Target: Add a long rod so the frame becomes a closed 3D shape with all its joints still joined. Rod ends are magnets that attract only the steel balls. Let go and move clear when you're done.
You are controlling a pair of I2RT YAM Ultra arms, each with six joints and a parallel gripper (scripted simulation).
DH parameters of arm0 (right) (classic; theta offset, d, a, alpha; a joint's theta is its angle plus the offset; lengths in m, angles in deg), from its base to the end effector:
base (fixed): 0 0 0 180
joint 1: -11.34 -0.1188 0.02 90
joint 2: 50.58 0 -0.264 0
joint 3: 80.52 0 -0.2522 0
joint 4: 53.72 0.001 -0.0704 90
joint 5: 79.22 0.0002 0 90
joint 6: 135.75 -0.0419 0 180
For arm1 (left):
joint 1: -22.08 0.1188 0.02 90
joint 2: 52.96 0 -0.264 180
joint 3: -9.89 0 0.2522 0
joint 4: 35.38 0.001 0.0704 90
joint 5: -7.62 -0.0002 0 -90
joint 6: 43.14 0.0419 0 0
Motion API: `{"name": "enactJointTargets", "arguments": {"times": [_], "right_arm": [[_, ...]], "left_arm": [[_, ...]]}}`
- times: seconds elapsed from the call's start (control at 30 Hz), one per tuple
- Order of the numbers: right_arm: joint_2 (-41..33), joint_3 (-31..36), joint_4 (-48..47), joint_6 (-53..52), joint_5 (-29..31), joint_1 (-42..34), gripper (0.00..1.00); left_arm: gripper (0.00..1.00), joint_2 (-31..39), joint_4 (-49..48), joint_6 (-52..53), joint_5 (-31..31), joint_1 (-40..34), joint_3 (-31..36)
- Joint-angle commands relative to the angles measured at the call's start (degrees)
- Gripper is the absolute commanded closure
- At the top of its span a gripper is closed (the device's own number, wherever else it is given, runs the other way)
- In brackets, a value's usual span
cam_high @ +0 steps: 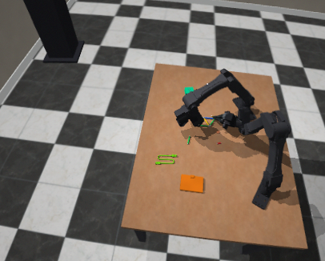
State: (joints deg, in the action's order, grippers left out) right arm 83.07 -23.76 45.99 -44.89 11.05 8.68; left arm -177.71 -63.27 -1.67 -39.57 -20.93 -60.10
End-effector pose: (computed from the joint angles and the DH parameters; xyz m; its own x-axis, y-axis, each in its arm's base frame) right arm 0.4110 0.0199 0.1589 -0.9371 -0.0586 0.3440 -0.0621 0.9981 0.0007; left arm 0.3171 -0.2555 0.0838 -0.2617 -0.5076 -0.8209 -0.2098 0.8601 -0.4650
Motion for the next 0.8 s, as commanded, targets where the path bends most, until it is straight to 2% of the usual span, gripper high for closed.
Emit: {"name": "enactJointTargets", "arguments": {"times": [0.0,0.53,0.77], "right_arm": [[-0.70,-0.59,0.31,0.06,0.15,-0.15,0.59],[-1.62,5.53,-5.23,0.10,0.17,-0.14,0.59],[-1.68,5.62,-5.32,0.10,0.17,-0.14,0.59]], "left_arm": [[1.00,0.24,0.00,-0.05,0.25,-0.24,-0.92],[1.00,0.24,0.00,-0.05,0.25,-0.24,-0.92],[1.00,0.24,0.00,-0.05,0.25,-0.24,-0.92]]}}
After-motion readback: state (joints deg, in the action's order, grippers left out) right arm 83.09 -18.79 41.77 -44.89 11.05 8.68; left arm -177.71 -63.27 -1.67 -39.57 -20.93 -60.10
